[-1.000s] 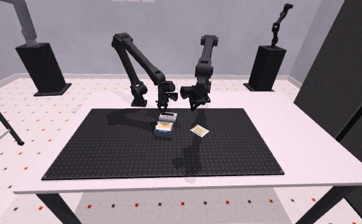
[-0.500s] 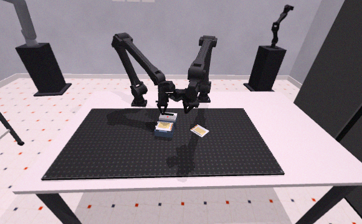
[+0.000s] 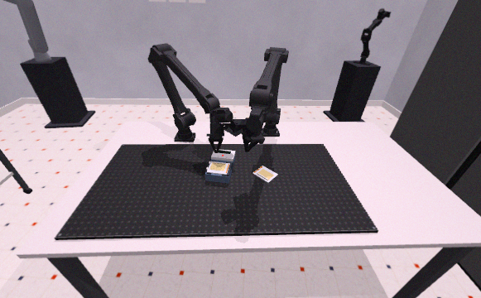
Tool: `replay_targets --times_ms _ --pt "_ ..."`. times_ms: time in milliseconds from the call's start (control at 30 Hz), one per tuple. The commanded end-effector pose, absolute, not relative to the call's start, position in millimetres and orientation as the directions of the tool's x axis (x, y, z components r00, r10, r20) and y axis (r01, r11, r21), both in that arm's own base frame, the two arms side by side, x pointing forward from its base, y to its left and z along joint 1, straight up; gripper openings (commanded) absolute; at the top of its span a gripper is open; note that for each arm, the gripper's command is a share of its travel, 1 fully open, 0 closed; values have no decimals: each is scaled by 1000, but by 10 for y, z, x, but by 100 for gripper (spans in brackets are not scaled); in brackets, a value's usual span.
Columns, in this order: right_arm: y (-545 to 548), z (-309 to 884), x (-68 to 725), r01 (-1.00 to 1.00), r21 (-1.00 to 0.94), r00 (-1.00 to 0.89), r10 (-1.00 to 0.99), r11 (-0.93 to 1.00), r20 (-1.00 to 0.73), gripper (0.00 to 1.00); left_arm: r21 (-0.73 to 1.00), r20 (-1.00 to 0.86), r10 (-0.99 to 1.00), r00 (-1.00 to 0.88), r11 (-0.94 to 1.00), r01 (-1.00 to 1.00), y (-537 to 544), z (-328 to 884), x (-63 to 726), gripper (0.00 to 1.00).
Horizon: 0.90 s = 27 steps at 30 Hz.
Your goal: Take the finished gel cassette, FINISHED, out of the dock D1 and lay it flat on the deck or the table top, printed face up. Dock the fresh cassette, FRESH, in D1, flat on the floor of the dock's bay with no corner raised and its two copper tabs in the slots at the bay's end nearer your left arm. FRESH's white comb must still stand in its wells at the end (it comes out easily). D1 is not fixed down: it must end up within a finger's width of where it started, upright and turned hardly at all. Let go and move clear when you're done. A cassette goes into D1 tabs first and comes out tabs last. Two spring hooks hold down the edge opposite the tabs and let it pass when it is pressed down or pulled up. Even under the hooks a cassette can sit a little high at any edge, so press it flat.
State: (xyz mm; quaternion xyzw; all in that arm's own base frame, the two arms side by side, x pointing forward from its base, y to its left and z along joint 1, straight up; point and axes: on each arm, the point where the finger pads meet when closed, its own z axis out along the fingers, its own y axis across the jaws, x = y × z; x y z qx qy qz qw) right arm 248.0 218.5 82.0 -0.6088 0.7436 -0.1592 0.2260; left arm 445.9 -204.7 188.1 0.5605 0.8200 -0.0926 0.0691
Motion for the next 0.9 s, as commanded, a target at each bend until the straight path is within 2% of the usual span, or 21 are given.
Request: replay_targets --times_ms 0,867 --pt "1825 158 2183 -897 -420 -157 -988 141 6 0 -50 -237 905 -352 351 935 -2100 2003 4577 0" --pt "1825 158 2183 -897 -420 -157 -988 141 6 0 -61 -228 908 -351 346 936 -1909 1966 4419 0"
